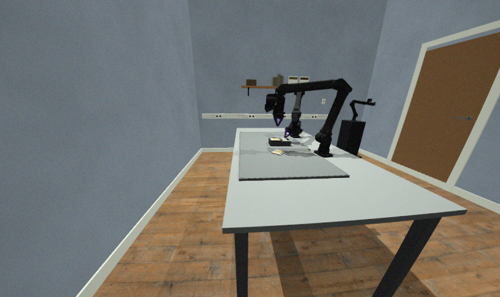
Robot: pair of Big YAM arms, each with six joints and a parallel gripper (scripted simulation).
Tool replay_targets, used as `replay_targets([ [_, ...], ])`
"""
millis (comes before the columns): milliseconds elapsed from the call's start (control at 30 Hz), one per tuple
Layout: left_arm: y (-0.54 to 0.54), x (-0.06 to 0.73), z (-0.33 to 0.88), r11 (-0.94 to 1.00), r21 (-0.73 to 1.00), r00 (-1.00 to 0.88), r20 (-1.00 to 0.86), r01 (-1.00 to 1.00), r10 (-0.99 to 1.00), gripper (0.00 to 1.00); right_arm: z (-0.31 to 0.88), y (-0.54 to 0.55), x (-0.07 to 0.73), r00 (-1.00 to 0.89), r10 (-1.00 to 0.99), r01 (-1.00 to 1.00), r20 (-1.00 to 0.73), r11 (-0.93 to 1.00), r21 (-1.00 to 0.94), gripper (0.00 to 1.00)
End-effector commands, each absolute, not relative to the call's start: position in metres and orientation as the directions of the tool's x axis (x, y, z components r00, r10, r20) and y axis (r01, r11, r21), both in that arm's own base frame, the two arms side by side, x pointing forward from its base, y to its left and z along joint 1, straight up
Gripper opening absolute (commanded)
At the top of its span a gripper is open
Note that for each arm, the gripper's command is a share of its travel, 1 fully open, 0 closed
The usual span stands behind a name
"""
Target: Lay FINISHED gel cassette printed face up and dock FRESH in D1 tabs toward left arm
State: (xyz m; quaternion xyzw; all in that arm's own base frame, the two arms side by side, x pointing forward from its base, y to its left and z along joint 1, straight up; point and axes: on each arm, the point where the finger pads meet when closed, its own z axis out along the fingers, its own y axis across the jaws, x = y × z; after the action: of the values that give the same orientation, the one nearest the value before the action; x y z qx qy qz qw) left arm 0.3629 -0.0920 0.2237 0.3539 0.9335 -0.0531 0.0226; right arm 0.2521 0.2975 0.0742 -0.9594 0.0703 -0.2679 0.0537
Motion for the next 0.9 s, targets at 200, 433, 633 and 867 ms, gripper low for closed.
replay_targets([
  [200, -0.125, 0.365, 0.225, 0.563, -0.078, -0.568, -0.152, 0.823, 0.809, 0.0, 0.015, 0.266, 0.232, 0.899, -0.094, -0.103, 0.428, -0.995, -0.003, 0.0],
  [433, -0.157, 0.36, 0.213, 0.36, -0.073, -0.367, -0.207, 0.93, 0.907, 0.0, 0.015, 0.266, 0.232, 0.899, -0.094, -0.103, 0.428, -0.995, -0.003, 0.0],
  [633, -0.181, 0.355, 0.203, 0.265, -0.056, -0.271, -0.23, 0.963, 0.935, 0.0, 0.015, 0.266, 0.232, 0.899, -0.094, -0.103, 0.428, -0.995, -0.003, 0.0],
  [867, -0.196, 0.352, 0.195, 0.264, -0.056, -0.27, -0.23, 0.963, 0.935, 0.0, 0.015, 0.266, 0.232, 0.899, -0.094, -0.103, 0.428, -0.995, -0.003, 0.0],
])
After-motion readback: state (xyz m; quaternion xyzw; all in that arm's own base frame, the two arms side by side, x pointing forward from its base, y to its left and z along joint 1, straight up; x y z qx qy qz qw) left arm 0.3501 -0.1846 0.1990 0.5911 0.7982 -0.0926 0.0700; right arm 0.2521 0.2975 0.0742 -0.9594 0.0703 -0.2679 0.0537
